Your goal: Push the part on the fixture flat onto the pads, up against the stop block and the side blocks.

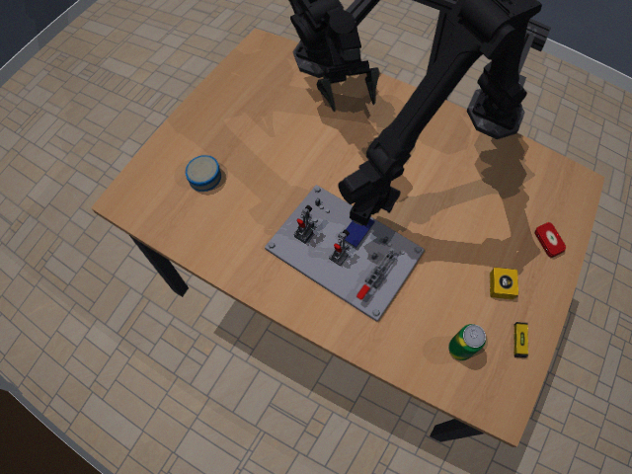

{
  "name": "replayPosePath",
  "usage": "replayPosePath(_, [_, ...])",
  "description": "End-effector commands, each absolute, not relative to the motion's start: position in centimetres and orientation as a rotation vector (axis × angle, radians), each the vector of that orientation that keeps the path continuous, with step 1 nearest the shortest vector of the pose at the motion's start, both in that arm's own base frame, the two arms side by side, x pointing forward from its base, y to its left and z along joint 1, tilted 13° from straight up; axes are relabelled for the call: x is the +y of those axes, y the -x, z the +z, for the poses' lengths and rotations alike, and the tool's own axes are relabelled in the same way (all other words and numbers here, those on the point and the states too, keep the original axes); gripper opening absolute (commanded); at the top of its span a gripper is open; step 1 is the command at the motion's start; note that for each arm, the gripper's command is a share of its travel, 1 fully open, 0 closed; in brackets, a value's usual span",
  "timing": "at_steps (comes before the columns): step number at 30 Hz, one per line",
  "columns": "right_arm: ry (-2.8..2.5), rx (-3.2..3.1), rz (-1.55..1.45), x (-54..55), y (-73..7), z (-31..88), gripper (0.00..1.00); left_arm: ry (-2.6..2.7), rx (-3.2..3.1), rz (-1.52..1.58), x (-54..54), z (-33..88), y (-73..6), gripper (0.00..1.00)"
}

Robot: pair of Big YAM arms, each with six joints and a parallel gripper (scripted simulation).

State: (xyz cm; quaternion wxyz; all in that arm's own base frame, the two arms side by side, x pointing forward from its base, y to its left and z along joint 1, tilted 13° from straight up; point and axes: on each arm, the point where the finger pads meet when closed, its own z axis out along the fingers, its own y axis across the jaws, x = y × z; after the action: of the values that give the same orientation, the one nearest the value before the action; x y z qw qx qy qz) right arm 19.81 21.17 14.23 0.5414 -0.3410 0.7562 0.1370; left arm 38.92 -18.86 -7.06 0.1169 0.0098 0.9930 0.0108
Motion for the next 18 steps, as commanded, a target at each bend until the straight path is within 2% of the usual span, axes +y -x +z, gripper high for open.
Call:
replayPosePath(1, [0.801, 1.785, 0.332, 21.3, -20.0, 14.9, 1.00, -0.225, 2.927, 0.053, -20.0, -7.8, -37.6, 0.00])
replayPosePath(18, [0.801, 1.785, 0.332, 21.3, -20.0, 14.9, 1.00, -0.168, 2.901, 0.027, -20.0, -9.4, -39.8, 0.00])
